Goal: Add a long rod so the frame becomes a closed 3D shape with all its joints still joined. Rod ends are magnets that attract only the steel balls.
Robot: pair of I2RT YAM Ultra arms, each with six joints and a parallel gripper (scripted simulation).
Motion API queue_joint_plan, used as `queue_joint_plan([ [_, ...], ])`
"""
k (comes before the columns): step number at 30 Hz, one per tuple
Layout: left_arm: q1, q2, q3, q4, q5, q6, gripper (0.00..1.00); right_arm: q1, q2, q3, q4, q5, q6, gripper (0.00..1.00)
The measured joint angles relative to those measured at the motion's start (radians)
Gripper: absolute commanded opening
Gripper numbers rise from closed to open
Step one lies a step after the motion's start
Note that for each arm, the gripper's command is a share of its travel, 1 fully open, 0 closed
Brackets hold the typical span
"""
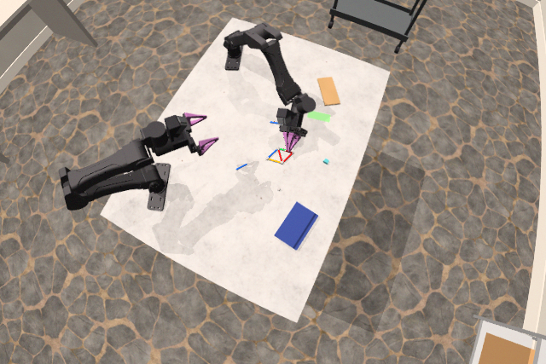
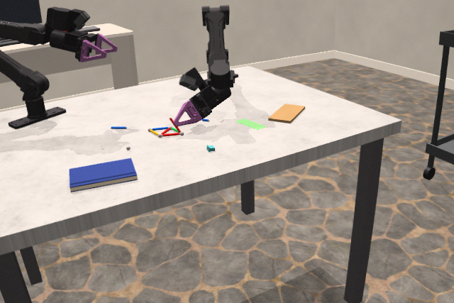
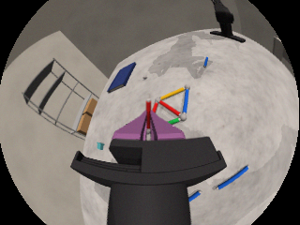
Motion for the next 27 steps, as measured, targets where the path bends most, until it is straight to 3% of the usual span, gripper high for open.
queue_joint_plan([
  [13,0.001,0.002,0.002,0.0,0.003,0.001,0.0,-0.035,0.03,0.008,0.001,-0.031,0.0,1.0],
  [22,0.001,0.002,0.002,0.0,0.003,0.001,0.0,-0.155,0.362,0.148,-0.036,-0.052,-0.006,1.0],
  [27,0.001,0.002,0.002,0.0,0.003,0.001,0.0,-0.206,0.611,0.31,-0.082,-0.045,-0.006,1.0],
])
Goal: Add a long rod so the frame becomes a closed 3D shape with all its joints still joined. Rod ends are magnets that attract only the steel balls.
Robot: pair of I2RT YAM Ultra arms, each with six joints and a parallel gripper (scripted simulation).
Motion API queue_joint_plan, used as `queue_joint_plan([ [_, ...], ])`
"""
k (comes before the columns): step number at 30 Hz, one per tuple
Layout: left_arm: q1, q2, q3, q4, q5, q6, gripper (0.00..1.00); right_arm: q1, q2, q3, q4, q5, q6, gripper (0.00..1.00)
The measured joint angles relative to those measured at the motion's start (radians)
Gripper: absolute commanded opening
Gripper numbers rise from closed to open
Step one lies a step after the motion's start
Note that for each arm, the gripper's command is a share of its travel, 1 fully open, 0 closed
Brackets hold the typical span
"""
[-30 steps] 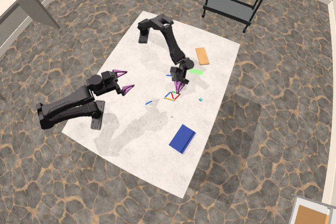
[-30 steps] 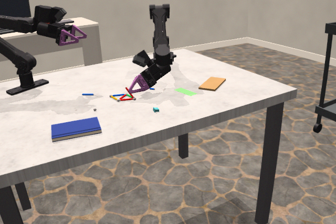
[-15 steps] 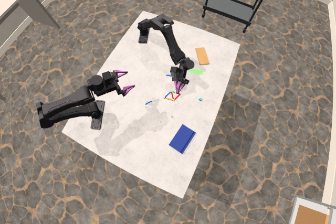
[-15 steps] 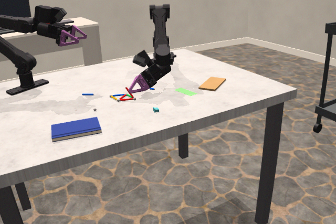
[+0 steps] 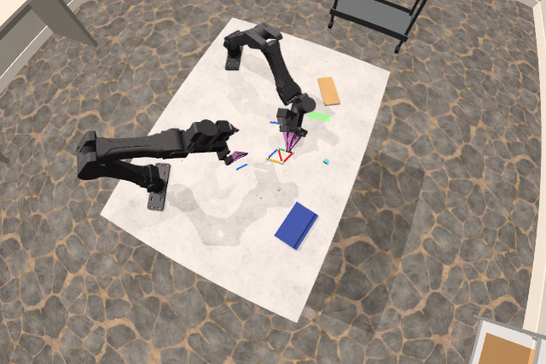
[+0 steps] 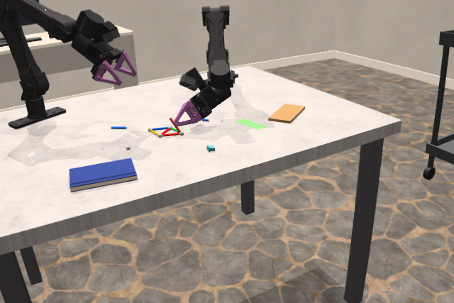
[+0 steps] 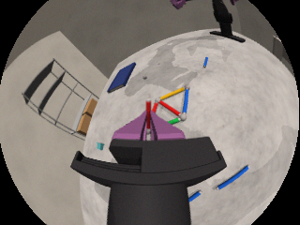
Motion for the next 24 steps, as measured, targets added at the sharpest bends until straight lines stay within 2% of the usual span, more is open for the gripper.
queue_joint_plan([
  [5,0.0,0.0,0.0,0.0,0.0,0.0,0.0,-0.03,0.227,0.172,-0.069,0.017,0.0,1.0],
  [9,0.0,0.0,0.0,0.0,0.0,0.0,0.0,-0.042,0.347,0.285,-0.126,0.03,0.0,1.0],
  [18,0.0,0.0,0.0,0.0,0.0,0.0,0.0,-0.053,0.46,0.423,-0.215,0.045,0.003,1.0],
  [24,0.0,0.0,0.0,0.0,0.0,0.0,0.0,-0.056,0.492,0.455,-0.23,0.047,0.004,1.0],
])
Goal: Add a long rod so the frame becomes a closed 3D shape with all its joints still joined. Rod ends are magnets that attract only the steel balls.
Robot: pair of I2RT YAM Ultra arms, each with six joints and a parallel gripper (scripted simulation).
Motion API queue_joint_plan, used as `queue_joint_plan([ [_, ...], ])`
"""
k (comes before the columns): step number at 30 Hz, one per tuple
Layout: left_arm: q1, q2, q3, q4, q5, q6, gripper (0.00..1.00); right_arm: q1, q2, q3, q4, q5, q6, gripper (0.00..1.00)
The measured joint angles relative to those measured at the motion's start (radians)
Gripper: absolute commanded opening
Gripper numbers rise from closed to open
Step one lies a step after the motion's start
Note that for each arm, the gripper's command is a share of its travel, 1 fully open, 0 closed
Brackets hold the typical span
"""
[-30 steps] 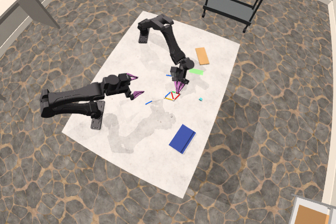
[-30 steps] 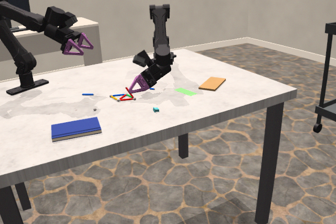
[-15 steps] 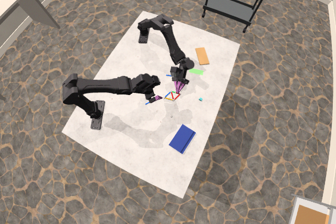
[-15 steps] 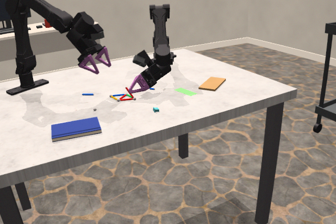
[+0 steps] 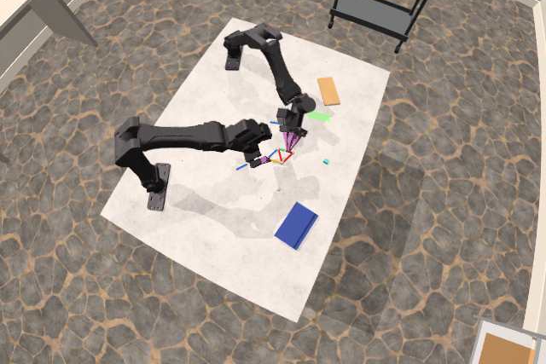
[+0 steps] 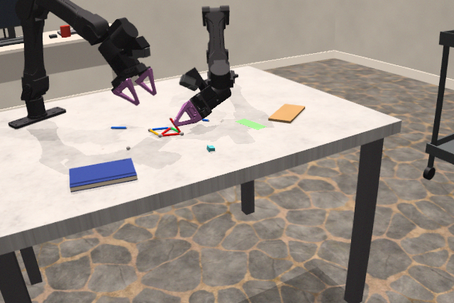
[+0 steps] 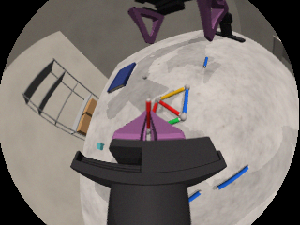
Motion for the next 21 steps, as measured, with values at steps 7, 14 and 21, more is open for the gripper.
queue_joint_plan([
  [7,0.0,0.0,0.0,0.0,0.0,0.0,0.0,0.0,0.0,0.002,-0.006,0.0,0.0,0.89],
  [14,0.0,0.0,0.0,0.0,0.0,0.0,0.0,0.0,0.043,0.043,-0.083,0.006,0.006,0.39],
  [21,0.0,0.0,0.0,0.0,0.0,0.0,0.0,0.0,0.2,0.123,-0.164,0.007,0.013,0.39],
])
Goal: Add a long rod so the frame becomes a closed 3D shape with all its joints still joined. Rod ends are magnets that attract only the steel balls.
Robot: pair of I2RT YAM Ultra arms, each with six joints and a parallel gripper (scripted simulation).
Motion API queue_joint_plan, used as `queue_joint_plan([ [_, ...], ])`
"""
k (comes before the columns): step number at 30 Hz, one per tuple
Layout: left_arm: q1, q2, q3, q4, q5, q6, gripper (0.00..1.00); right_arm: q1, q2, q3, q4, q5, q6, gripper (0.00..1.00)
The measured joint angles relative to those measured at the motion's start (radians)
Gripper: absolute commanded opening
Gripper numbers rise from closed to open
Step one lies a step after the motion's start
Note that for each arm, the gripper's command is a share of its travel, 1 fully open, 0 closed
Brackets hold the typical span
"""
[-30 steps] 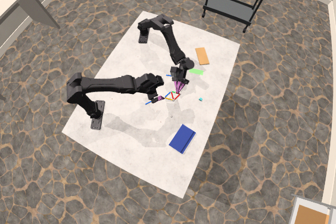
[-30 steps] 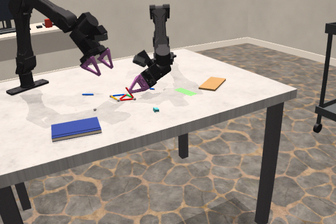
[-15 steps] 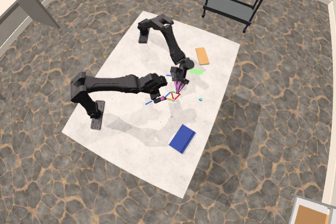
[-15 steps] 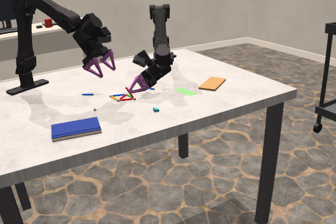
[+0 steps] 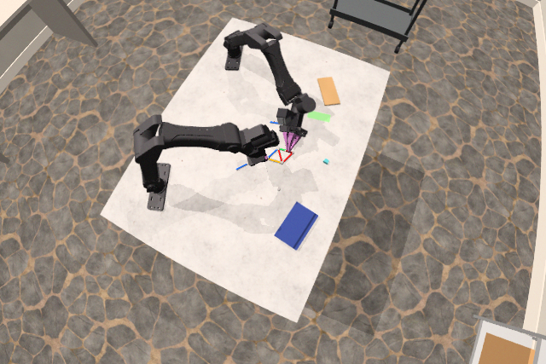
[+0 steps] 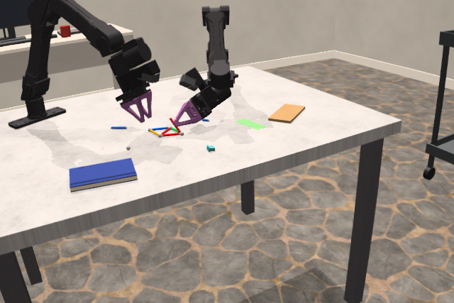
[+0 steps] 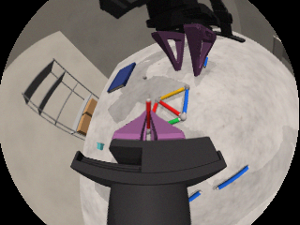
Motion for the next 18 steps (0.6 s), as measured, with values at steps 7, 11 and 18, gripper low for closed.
queue_joint_plan([
  [7,0.0,0.0,0.0,0.0,0.0,0.0,0.0,0.0,0.063,0.053,-0.038,0.0,0.002,0.39],
  [11,0.0,0.0,0.0,0.0,0.0,0.0,0.0,0.0,0.063,0.064,-0.042,0.0,0.002,0.39],
  [18,0.0,0.0,0.0,0.0,0.0,0.0,0.0,0.0,0.087,0.064,-0.04,0.0,0.002,0.39],
])
